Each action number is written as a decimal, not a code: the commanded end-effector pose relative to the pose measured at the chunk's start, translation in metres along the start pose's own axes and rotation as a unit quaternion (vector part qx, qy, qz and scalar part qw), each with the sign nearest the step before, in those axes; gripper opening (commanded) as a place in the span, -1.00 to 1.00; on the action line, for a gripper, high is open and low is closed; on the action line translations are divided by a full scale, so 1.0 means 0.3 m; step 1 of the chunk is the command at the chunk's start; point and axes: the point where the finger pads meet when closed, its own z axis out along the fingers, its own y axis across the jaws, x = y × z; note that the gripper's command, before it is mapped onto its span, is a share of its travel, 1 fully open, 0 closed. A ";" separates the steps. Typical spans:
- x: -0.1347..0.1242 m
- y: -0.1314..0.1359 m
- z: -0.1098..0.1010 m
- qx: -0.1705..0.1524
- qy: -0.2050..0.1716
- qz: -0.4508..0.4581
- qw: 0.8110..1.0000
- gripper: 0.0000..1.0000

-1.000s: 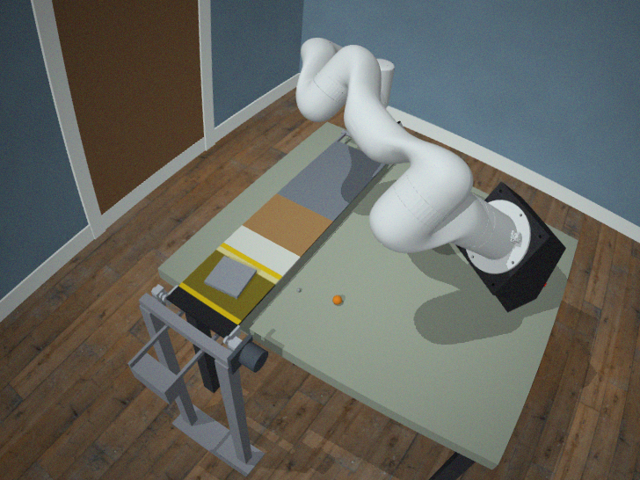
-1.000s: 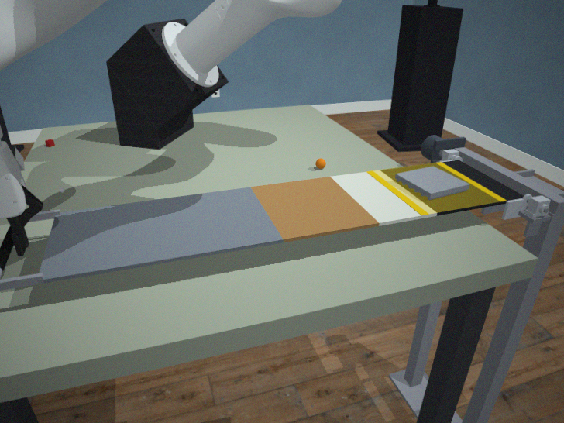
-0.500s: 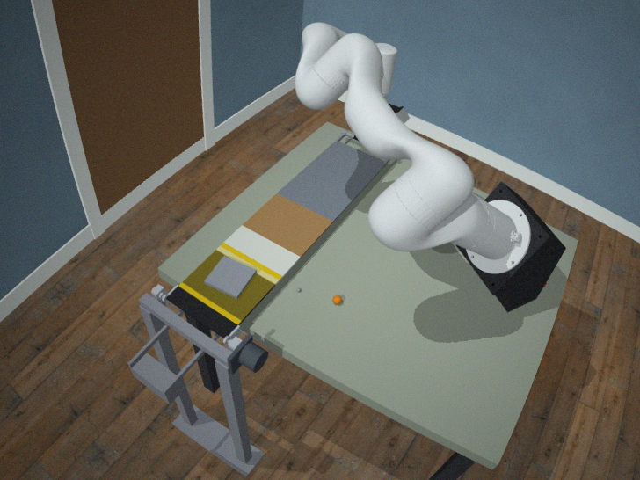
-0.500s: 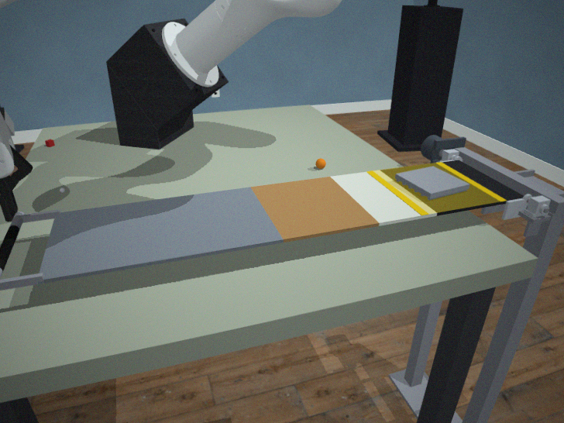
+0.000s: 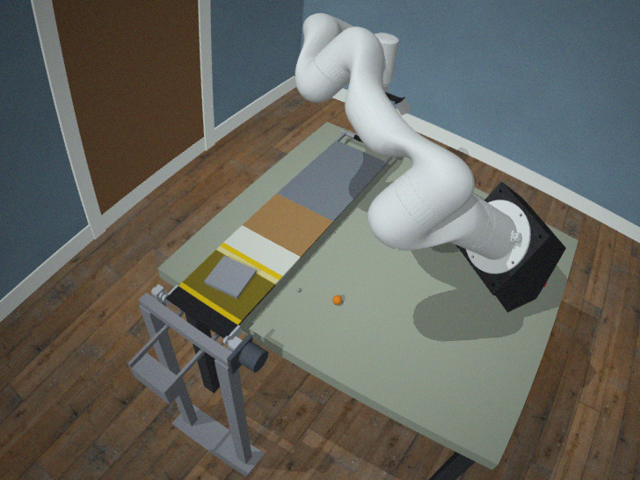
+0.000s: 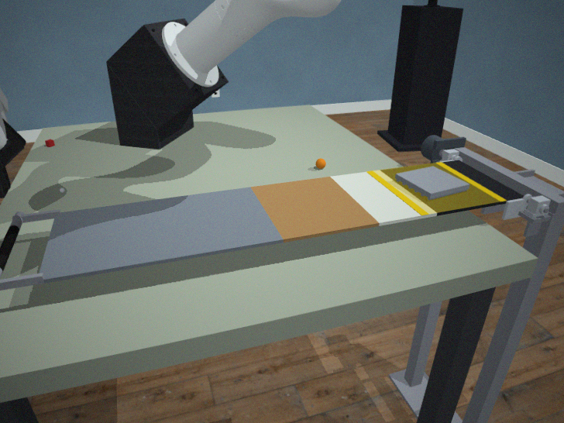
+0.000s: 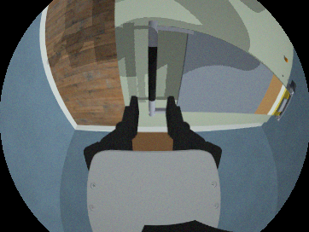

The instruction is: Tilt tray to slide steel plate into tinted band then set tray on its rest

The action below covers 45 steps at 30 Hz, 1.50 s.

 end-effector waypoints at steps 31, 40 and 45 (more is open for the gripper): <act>-0.002 -0.001 -0.011 0.001 -0.001 0.000 1.000 1.00; -0.002 -0.001 -0.011 0.001 -0.001 0.000 1.000 1.00; -0.002 -0.001 -0.011 0.001 -0.001 0.000 1.000 1.00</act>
